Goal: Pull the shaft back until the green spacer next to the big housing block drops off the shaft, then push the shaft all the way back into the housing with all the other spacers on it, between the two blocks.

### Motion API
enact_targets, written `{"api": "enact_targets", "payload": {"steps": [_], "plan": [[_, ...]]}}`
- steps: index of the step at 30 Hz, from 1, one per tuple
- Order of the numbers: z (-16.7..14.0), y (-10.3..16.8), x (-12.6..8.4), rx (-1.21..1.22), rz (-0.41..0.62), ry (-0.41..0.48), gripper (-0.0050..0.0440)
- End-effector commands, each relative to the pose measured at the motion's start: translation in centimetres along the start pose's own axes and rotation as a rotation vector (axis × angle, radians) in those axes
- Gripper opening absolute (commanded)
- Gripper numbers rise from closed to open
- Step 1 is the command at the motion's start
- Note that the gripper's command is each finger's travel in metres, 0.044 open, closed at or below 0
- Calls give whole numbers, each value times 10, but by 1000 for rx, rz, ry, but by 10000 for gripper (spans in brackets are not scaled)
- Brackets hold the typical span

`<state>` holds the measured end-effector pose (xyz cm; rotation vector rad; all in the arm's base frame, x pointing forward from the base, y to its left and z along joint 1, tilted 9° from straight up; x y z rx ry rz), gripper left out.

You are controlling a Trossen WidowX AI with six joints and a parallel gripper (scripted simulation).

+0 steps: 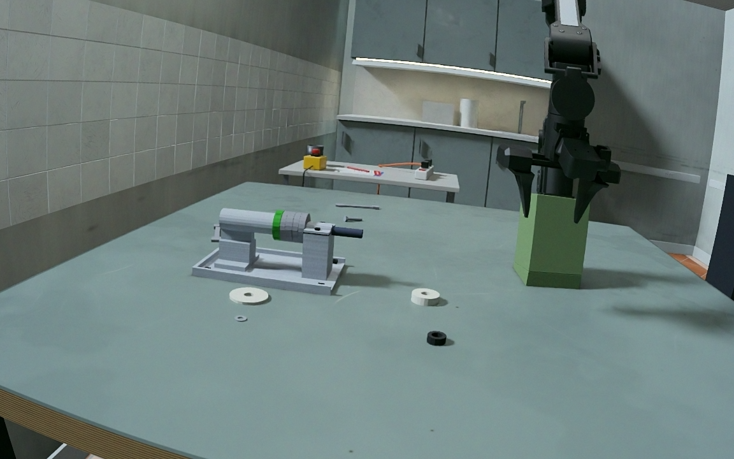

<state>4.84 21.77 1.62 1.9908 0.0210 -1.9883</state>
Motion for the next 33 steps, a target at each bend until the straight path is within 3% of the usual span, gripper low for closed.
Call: {"api": "enact_targets", "payload": {"steps": [1,17,19,21,26,32,33], "plan": [[-1,-4,-5,-2,-23,10,400],[-1,-4,-5,-2,-23,10,400],[-5,-6,-6,19,-22,7,440],[-12,-7,-7,60,-24,2,440],[-50,-8,-16,281,-48,-15,440],[-138,7,-26,666,-70,-22,440],[-138,7,-26,666,-70,-22,440]]}}
Point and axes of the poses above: the point midway between the two fingers, 35 mm back from their tips, its own x axis out along the fingers, its own z axis across the jaws, y = z × x, the point moved 2 cm from there along -x, back along the fingers, and after that the axes turned 7 degrees about -x, right-handed, at the moved point
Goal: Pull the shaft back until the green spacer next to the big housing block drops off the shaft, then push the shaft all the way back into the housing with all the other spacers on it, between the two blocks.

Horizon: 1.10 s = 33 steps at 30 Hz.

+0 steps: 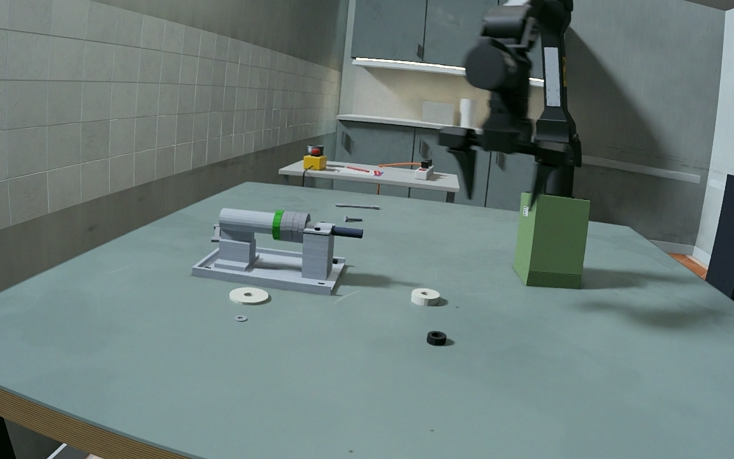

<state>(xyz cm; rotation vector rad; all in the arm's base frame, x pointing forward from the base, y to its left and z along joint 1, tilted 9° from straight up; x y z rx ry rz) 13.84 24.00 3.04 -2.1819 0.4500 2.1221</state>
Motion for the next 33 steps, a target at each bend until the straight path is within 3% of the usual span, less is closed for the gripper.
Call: {"api": "enact_targets", "payload": {"steps": [1,2,11,15,33], "plan": [[-41,-19,-10,170,-15,0,440],[-60,-22,-11,328,-20,-1,440],[-194,-4,-11,845,-39,4,440],[-231,11,-9,1085,-42,7,440],[-237,13,-13,1151,-49,7,440]]}}
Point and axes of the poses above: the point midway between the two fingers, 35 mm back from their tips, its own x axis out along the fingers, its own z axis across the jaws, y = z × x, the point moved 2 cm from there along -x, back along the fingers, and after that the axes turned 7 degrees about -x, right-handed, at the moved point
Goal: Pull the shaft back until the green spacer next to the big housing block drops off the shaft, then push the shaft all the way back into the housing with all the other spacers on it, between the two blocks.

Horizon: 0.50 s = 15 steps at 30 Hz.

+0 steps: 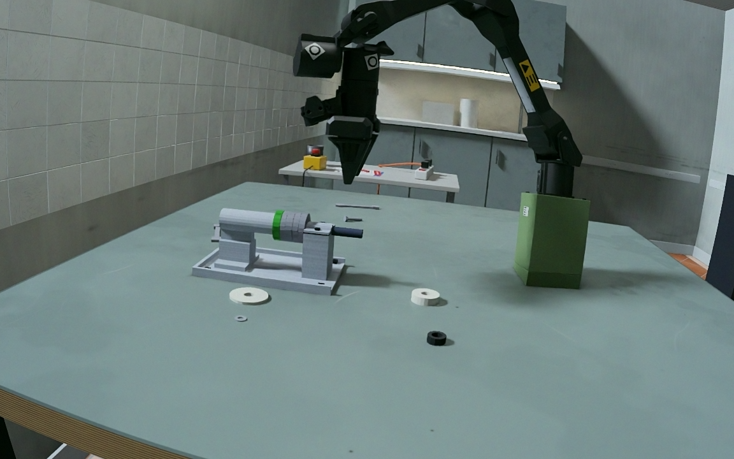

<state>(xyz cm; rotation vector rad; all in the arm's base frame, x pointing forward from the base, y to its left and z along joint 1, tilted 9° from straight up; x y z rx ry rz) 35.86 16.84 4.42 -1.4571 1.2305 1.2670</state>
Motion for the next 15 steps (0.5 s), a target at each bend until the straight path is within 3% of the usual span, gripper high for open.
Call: {"api": "enact_targets", "payload": {"steps": [1,15], "plan": [[0,-6,-12,15,-34,-9,440],[0,-4,-12,9,-31,-9,440]]}}
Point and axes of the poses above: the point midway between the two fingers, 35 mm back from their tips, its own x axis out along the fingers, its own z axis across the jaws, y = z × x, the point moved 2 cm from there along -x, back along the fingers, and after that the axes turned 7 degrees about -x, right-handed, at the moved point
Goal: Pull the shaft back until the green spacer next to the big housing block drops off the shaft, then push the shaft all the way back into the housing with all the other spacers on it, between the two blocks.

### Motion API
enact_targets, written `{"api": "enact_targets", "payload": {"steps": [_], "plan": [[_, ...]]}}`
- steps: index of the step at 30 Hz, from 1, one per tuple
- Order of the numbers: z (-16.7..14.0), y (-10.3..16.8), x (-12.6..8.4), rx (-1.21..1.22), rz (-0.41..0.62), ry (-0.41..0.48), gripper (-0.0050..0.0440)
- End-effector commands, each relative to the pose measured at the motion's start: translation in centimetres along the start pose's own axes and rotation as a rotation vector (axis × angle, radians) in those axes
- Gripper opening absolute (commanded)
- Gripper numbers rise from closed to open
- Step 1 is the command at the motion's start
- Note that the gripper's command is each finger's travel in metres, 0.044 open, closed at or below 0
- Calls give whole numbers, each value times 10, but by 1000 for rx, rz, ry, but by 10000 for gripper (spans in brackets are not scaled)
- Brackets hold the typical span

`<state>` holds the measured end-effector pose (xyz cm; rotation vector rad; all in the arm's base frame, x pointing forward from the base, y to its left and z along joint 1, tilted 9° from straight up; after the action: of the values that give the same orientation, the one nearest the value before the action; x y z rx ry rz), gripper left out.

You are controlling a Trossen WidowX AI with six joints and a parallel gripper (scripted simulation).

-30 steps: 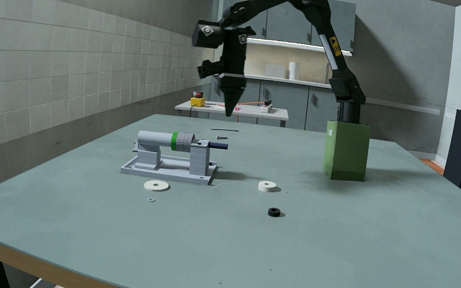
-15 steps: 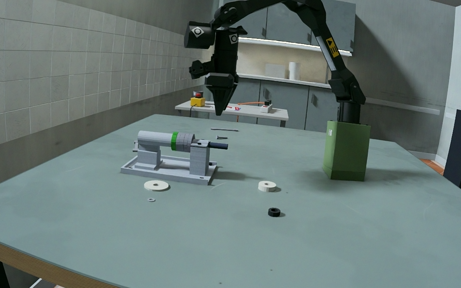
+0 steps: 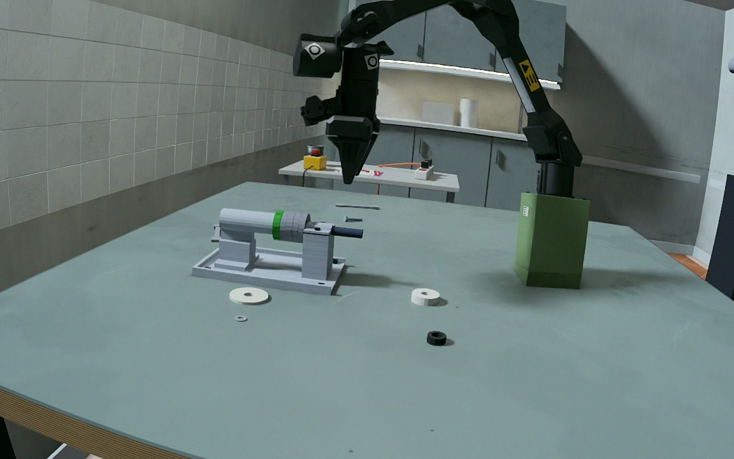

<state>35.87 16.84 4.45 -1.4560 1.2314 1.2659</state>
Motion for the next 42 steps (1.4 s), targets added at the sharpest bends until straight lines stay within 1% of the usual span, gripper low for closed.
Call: {"api": "enact_targets", "payload": {"steps": [1,13,16,18,19,21,22,23,35,38,39,40,42], "plan": [[0,-4,-11,8,-31,-9,440],[0,-4,-11,8,-31,-9,440],[3,-5,3,-3,-48,6,440],[6,-9,19,-11,-98,18,440],[6,-5,30,-20,-103,36,440],[6,-5,30,-20,-103,36,440],[8,-10,36,-18,-147,34,440],[6,-2,47,-31,-130,59,440],[10,-3,87,-34,-296,95,440],[10,-3,90,-34,-310,98,440],[12,-10,90,-23,-362,88,440],[9,0,99,-34,-348,111,440],[10,0,103,-32,-382,114,440]]}}
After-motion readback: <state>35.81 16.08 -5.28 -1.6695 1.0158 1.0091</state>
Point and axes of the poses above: the point midway between the two fingers, 35 mm back from their tips, its own x axis out along the fingers, its own z axis across the jaws, y = z × x, the point moved 2 cm from there along -x, back along the fingers, and after that the axes turned 7 degrees about -x, right-handed, at the moved point
